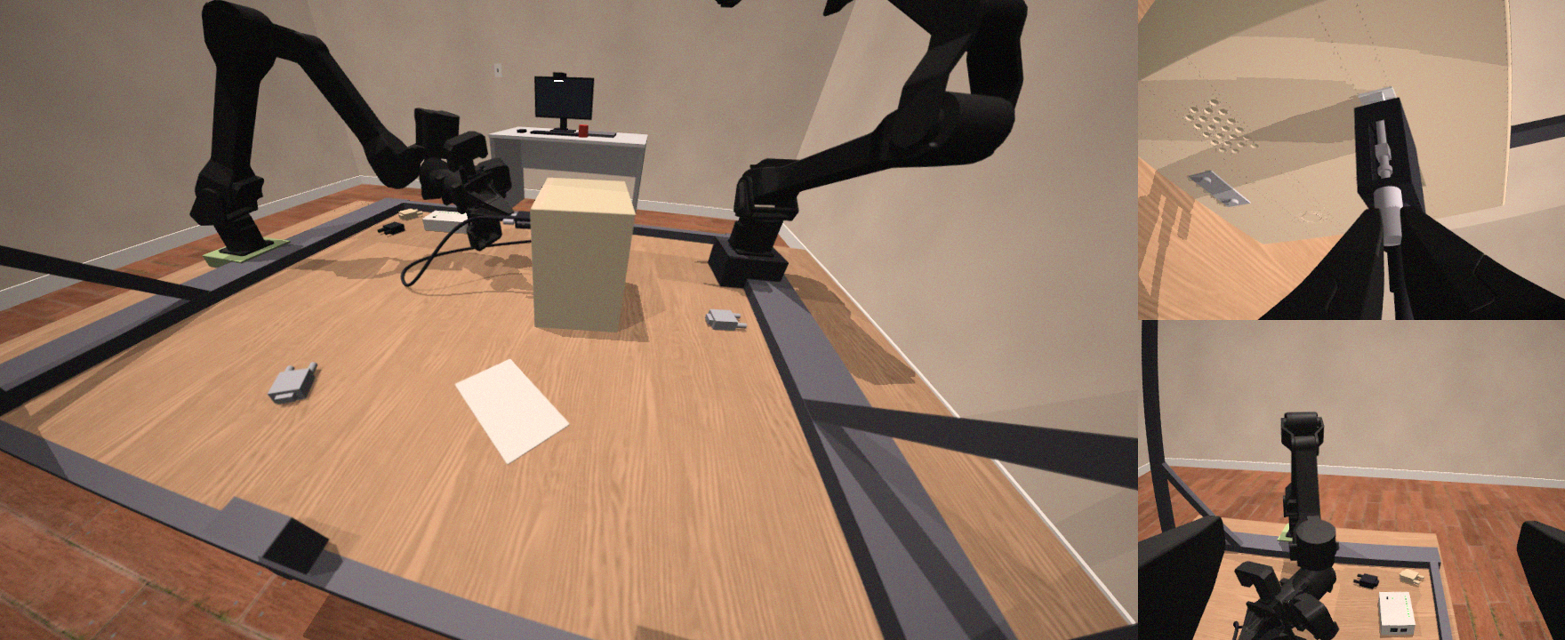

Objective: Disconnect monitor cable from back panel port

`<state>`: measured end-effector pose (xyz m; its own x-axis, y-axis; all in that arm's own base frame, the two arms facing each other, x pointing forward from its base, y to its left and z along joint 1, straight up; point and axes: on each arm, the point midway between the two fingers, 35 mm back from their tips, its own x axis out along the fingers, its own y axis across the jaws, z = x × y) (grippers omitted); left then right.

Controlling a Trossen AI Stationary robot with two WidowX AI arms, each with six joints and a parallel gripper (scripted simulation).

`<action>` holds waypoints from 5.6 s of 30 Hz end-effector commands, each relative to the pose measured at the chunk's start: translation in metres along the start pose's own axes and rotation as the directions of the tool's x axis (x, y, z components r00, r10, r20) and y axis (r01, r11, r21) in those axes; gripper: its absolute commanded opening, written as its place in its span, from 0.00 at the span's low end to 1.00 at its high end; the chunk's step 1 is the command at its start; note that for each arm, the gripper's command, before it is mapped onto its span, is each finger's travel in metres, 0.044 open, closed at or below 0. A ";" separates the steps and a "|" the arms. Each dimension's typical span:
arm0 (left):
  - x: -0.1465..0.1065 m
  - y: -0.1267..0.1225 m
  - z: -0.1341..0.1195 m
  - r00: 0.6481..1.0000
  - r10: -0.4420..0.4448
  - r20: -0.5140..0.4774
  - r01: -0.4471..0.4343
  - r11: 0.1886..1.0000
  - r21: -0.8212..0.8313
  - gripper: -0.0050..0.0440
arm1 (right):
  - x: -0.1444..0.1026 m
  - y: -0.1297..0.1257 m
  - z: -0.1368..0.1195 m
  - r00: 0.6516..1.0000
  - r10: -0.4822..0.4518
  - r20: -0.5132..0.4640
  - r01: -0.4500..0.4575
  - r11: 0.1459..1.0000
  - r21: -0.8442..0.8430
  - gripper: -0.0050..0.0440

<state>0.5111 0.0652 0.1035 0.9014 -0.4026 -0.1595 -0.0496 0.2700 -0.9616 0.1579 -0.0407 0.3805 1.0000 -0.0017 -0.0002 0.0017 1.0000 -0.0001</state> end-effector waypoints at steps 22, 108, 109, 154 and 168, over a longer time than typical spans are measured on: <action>0.000 -0.005 0.003 0.986 -0.164 0.021 0.165 0.968 -0.188 0.10 | 0.000 0.001 0.003 1.000 0.002 0.001 -0.002 1.000 -0.005 1.00; 0.000 -0.017 0.003 0.986 0.163 0.037 -0.167 0.946 0.278 0.10 | 0.000 0.001 0.003 1.000 0.002 0.001 -0.002 1.000 -0.005 1.00; 0.000 -0.017 0.003 0.988 0.152 0.033 -0.156 0.952 0.263 0.10 | 0.000 0.001 0.003 1.000 0.002 0.001 -0.002 1.000 -0.005 1.00; -0.001 -0.007 0.003 0.996 -0.088 0.009 0.089 0.993 -0.080 0.10 | 0.000 0.001 0.003 1.000 0.002 0.001 -0.002 1.000 -0.005 1.00; 0.000 -0.005 0.003 0.988 -0.154 0.019 0.155 0.972 -0.174 0.10 | 0.000 0.001 0.003 1.000 0.002 0.001 -0.002 1.000 -0.005 1.00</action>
<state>0.5109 0.0660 0.0994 0.9049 -0.4230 -0.0466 -0.0156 0.0764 -0.9970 0.1579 -0.0407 0.3805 1.0000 -0.0017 -0.0002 0.0017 1.0000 -0.0001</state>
